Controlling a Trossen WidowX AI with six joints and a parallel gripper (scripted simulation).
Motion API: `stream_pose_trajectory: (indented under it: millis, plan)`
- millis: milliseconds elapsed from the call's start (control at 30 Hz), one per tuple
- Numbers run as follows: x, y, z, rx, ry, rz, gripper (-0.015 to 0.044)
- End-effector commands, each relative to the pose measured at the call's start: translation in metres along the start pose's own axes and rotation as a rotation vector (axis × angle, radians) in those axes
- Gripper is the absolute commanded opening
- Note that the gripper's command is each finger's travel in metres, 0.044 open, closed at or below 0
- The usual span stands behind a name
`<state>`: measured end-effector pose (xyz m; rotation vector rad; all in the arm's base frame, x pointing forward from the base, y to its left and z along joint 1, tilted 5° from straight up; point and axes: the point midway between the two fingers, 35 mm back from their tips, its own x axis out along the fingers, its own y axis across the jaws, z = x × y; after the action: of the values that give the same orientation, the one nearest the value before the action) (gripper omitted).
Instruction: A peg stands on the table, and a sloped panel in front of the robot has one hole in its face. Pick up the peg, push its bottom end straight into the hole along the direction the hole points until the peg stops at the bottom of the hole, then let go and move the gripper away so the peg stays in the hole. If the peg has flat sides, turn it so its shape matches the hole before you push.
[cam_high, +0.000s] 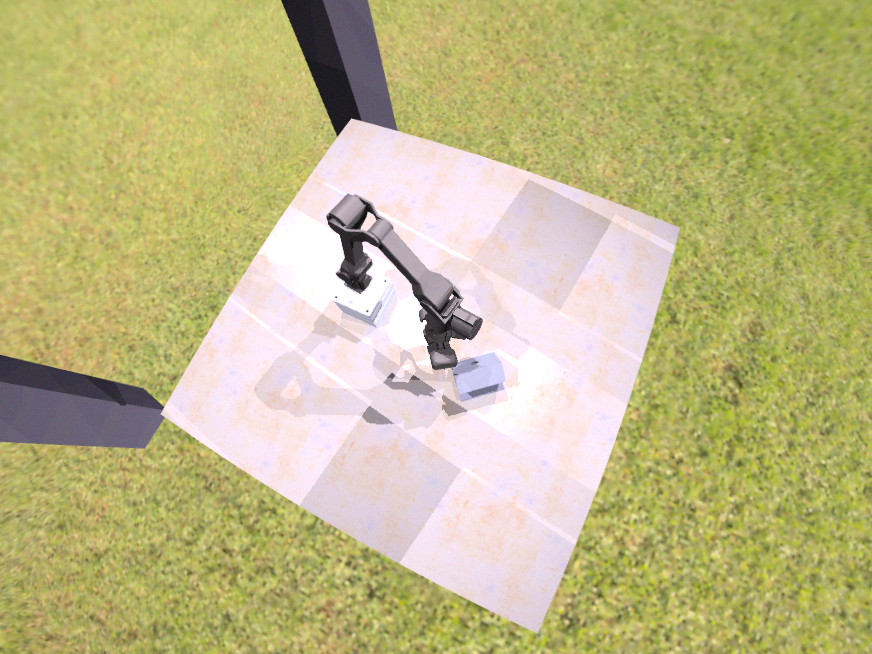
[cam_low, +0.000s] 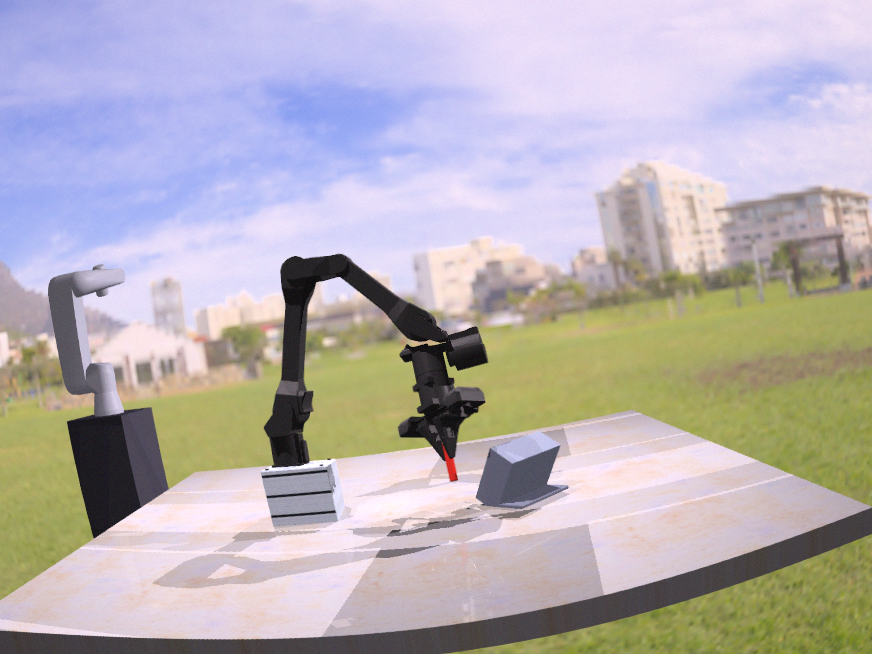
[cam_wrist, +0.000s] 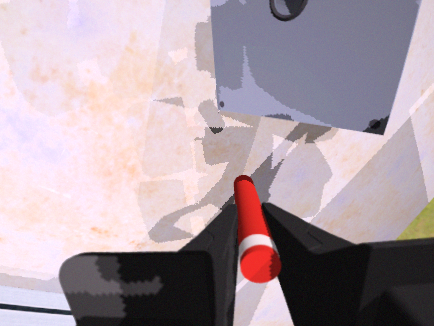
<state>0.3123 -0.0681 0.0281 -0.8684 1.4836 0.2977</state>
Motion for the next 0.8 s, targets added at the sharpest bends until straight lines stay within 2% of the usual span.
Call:
stream_pose_trajectory:
  millis: [0,767]
  plan:
    - [-0.001,0.002,0.003,-0.029,0.005,-0.022,0.0000]
    - [-0.007,0.012,0.021,-0.169,0.023,-0.143,0.0000]
